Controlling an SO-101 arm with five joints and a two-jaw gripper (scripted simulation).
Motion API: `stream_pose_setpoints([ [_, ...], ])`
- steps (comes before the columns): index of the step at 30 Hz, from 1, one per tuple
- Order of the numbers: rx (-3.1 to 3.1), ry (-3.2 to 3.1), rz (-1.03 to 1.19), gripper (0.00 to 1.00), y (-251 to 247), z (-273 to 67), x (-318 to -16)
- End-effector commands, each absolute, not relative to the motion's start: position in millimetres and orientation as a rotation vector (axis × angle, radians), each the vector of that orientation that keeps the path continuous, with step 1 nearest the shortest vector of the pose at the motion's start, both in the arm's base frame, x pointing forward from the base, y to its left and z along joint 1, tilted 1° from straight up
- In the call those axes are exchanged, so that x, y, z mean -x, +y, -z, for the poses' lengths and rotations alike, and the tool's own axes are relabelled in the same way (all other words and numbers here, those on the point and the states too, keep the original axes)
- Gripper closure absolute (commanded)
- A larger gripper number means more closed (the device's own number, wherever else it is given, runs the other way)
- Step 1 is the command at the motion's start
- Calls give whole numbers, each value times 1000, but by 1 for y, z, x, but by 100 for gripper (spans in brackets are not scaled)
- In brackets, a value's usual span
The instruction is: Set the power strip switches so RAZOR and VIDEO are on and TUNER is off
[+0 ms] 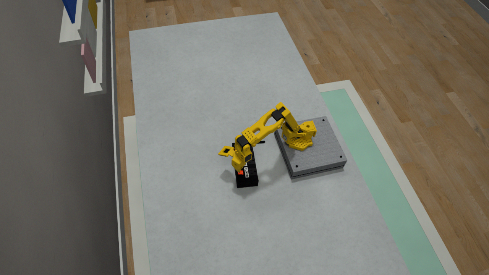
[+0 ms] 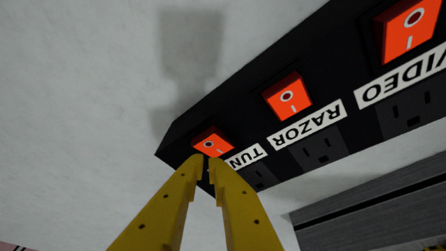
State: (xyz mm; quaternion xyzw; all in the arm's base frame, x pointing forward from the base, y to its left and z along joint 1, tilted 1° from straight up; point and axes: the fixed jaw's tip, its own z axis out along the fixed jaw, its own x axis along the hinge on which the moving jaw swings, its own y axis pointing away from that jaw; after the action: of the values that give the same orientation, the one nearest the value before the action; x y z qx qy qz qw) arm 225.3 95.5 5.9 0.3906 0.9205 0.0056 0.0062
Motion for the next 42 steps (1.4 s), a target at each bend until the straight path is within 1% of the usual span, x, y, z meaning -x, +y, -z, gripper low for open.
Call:
stream_pose_setpoints([
  [1,-1232,2884,-9,100,97,-5,-225],
  [18,-1239,2881,-9,100,97,-9,-228],
  [42,-1238,2881,-9,100,97,-1,-228],
])
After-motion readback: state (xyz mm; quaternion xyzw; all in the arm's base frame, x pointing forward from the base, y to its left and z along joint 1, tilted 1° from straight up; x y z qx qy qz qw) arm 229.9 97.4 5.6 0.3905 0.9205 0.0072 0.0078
